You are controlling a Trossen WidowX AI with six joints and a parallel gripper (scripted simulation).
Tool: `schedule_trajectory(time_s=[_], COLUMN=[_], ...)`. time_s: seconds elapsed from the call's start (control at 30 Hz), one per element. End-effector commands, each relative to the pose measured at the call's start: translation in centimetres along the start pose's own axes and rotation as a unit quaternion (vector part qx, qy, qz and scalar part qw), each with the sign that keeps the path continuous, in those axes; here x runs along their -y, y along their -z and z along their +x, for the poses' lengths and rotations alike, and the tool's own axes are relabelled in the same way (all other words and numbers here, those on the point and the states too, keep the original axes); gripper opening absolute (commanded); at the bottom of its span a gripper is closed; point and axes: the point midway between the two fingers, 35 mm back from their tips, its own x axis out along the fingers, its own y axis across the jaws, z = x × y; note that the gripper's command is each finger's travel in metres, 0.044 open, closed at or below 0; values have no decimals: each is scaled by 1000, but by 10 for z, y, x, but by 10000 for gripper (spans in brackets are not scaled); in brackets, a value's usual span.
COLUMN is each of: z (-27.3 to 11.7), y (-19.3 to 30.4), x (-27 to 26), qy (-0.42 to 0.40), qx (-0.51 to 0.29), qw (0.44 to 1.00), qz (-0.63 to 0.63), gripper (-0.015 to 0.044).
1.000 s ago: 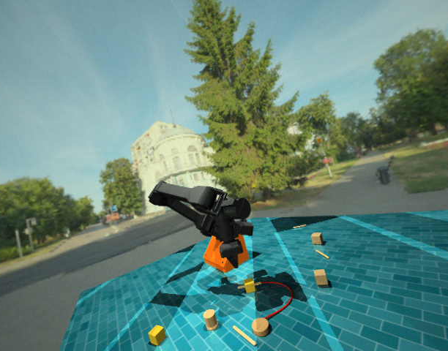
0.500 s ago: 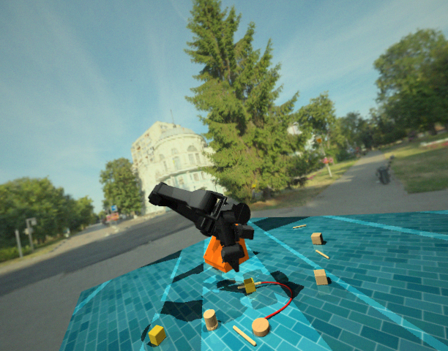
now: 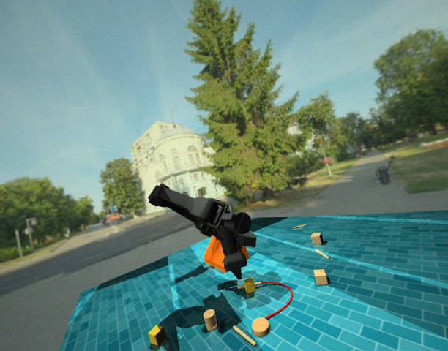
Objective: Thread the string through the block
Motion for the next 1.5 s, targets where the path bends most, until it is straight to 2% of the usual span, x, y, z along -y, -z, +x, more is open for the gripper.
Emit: schedule_trajectory(time_s=[0.0,0.93,1.1,1.47], z=[8,43,42,43], y=[0,3,4,5], x=[-1,-3,-3,-3], qy=[-2,0,1,0], qx=[-2,-5,-6,10], qw=[1000,1000,1000,1000], qz=[-3,-4,-2,1], gripper=[124,124,0,0])
